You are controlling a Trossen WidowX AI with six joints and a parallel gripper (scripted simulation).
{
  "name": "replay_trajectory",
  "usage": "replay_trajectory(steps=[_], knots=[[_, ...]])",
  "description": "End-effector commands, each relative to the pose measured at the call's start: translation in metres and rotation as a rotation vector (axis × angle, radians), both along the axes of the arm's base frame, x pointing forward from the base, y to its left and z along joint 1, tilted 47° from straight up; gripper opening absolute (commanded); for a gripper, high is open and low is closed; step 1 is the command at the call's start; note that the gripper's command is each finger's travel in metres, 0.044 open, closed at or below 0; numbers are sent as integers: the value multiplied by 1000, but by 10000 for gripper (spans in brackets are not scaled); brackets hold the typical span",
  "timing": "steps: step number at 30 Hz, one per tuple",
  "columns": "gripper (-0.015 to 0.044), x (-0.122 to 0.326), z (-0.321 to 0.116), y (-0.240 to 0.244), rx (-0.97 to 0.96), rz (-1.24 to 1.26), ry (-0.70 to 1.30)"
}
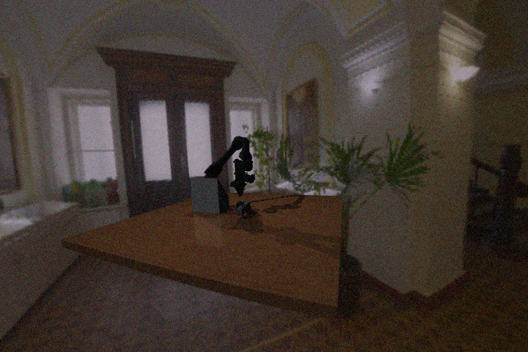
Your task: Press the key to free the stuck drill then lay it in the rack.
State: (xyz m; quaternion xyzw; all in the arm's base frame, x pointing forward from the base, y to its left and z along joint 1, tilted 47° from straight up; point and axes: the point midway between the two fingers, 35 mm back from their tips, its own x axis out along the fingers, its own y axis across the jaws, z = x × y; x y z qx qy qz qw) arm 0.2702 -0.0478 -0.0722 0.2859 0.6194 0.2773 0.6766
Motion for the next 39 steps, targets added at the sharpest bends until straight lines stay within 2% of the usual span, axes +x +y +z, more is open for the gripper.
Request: replay_trajectory(steps=[1, 6, 10, 17, 19, 39], knots=[[210, 2, 27, -30, -12, -2, -20], [341, 8, 23, -18, -30, 38, -79], [440, 20, 38, 36, -99, 361, -400], [440, 9, 70, 138, -140, 951, -1026], [440, 2, 76, 156, -135, 1054, -1146], [440, 2, 76, 159, -135, 1067, -1162]])
